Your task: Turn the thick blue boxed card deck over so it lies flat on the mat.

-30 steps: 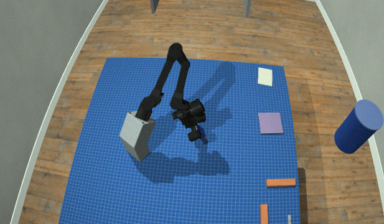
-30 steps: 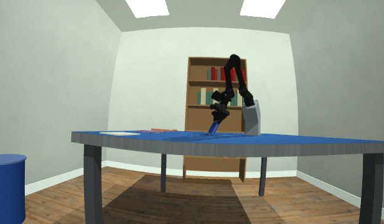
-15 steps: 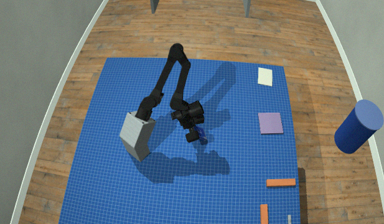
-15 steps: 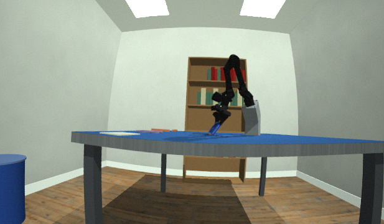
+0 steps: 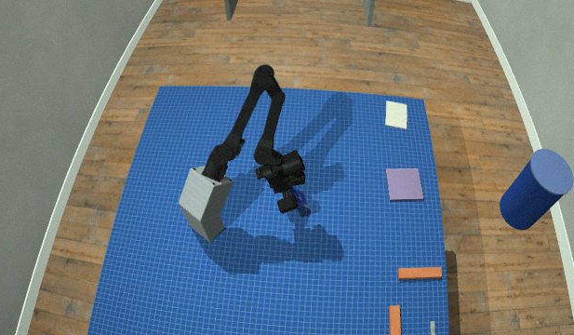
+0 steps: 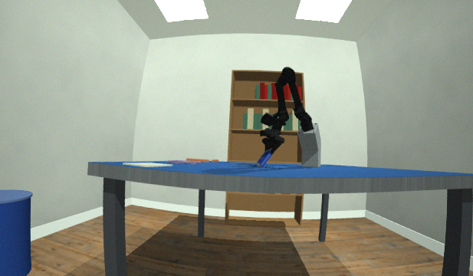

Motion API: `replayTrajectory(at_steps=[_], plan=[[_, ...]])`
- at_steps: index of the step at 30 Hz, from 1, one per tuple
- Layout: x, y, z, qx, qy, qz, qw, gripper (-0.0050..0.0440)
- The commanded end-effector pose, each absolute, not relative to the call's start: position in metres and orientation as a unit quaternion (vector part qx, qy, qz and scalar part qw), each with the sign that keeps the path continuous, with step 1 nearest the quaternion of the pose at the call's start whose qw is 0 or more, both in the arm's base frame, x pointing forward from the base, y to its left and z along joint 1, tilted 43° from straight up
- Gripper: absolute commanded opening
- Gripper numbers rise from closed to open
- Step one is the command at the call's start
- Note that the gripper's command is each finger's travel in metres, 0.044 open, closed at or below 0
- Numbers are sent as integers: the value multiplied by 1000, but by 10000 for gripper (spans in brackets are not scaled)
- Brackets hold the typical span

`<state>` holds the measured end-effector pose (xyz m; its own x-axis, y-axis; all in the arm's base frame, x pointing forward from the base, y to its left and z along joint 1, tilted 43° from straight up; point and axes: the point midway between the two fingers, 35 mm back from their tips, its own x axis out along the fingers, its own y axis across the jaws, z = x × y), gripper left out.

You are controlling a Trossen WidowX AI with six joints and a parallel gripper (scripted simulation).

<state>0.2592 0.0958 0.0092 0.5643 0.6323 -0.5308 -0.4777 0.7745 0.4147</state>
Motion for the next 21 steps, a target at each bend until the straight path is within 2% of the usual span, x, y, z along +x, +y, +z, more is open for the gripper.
replayTrajectory(at_steps=[1,21], plan=[[259,96,9,109,342,316,878,363],[252,98,-2,101,364,319,869,363]])
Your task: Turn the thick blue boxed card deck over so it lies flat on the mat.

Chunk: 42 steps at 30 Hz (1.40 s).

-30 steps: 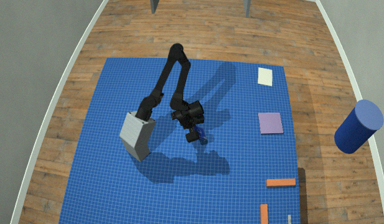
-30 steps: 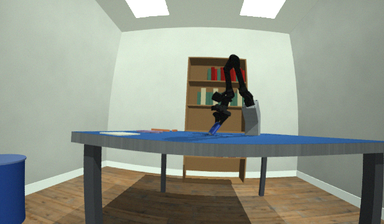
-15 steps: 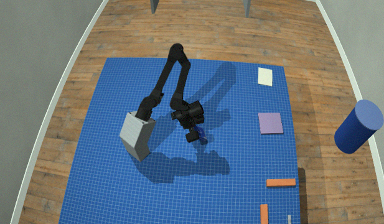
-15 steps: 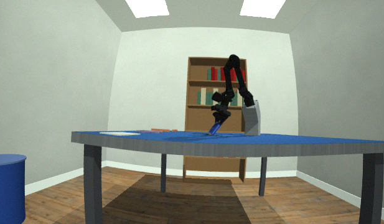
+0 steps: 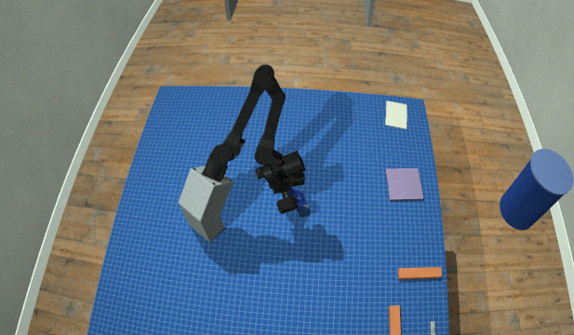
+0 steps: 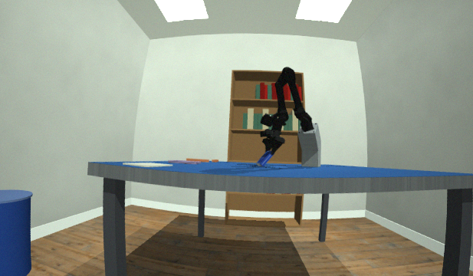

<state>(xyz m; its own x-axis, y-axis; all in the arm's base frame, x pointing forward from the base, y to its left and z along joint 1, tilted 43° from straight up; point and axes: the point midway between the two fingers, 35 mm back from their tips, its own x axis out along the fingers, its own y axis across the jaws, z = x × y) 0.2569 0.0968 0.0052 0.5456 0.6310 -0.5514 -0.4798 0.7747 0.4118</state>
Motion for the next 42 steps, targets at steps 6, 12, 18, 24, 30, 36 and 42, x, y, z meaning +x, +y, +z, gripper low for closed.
replayTrajectory(at_steps=[6,12,18,24,30,36,42], plan=[[254,99,-3,94,378,321,863,363],[248,101,-12,96,384,320,861,363],[249,101,-12,96,384,320,861,363],[249,101,-11,96,382,319,862,363],[250,101,-11,96,382,319,862,363],[250,101,-11,96,382,319,862,363],[250,101,-11,96,382,319,862,363]])
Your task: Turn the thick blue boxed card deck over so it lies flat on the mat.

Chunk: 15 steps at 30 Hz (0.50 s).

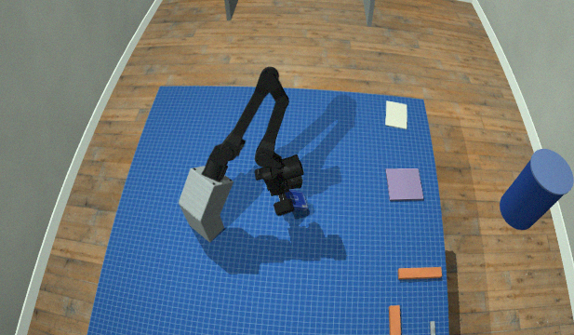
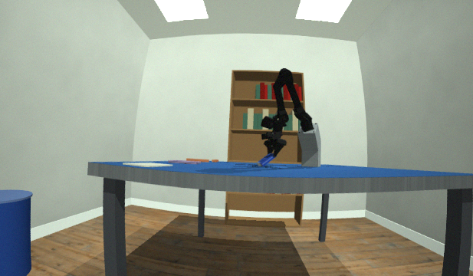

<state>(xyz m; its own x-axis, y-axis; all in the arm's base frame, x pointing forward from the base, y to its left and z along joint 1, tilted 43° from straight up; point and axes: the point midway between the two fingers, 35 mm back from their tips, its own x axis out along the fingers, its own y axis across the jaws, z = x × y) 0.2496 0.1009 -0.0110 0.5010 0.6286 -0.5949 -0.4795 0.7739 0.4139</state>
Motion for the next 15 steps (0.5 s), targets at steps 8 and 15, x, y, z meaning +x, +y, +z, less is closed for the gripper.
replayTrajectory(at_steps=[8,15], plan=[[252,102,-10,85,391,324,857,363],[247,105,-22,88,402,323,853,363]])
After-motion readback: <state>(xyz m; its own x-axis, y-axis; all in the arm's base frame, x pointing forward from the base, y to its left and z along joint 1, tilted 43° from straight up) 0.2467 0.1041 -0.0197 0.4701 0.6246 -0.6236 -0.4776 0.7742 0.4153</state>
